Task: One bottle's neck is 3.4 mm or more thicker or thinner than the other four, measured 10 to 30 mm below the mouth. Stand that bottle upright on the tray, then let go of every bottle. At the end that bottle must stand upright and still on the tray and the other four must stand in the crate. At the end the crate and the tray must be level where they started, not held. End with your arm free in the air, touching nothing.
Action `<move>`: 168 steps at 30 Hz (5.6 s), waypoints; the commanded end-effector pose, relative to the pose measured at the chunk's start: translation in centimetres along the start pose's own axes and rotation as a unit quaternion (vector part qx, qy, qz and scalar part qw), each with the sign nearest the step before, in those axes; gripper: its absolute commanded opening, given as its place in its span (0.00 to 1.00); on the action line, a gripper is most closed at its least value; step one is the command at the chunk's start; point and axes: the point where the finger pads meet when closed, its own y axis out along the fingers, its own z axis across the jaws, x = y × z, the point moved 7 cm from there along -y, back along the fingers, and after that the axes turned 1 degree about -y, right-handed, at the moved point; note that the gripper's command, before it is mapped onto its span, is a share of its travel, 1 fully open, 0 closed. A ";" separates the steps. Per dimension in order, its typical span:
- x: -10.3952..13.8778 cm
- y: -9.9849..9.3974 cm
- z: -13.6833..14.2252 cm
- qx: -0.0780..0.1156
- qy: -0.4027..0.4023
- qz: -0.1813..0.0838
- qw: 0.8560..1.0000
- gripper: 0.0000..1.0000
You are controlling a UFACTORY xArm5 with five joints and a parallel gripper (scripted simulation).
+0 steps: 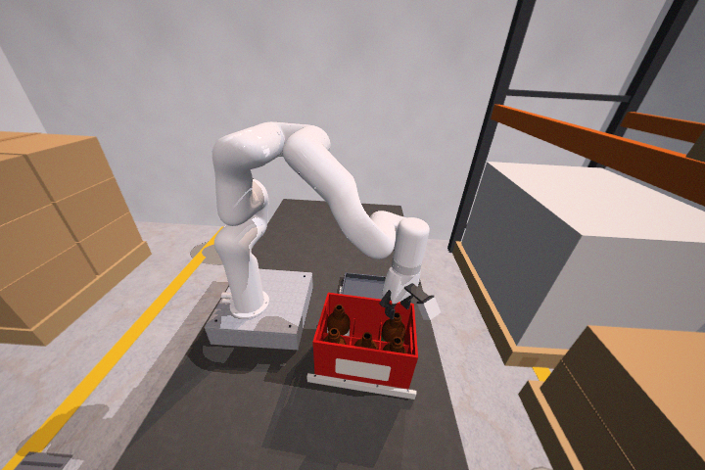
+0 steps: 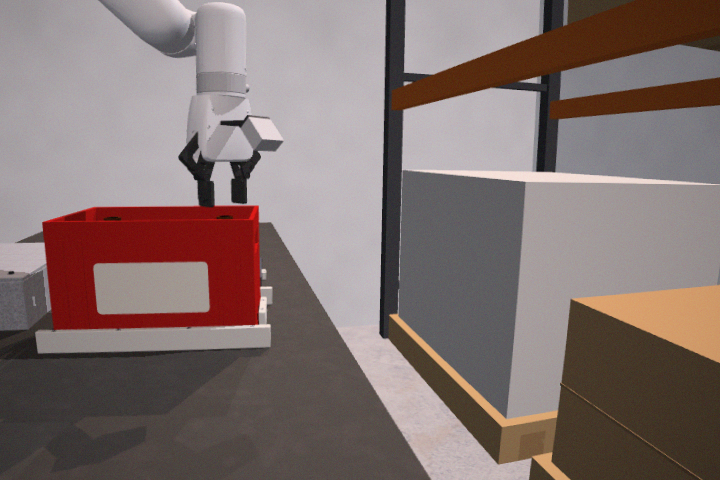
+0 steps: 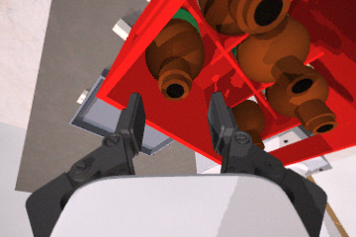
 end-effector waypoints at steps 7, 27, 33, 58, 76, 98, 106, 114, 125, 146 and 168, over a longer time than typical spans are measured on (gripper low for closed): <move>-0.1 -0.2 -0.1 -0.001 0.000 0.002 1.000 0.65; -0.1 -0.2 -0.1 -0.001 0.000 0.002 1.000 0.65; -0.1 -0.2 -0.1 -0.001 0.000 0.002 1.000 0.65; -0.1 -0.2 -0.1 -0.001 0.000 0.002 1.000 0.65; -0.1 -0.1 -0.1 -0.001 0.000 0.002 1.000 0.65; -0.1 1.2 0.0 -0.001 0.000 0.002 1.000 0.65; -0.1 2.1 0.0 -0.001 0.000 0.002 1.000 0.65; -0.1 3.0 0.0 -0.001 0.000 0.002 1.000 0.65; -0.1 3.7 0.0 -0.001 0.000 0.002 1.000 0.65; -0.1 3.9 0.0 -0.001 0.000 0.002 1.000 0.65; -0.1 3.9 0.0 -0.001 0.000 0.002 1.000 0.00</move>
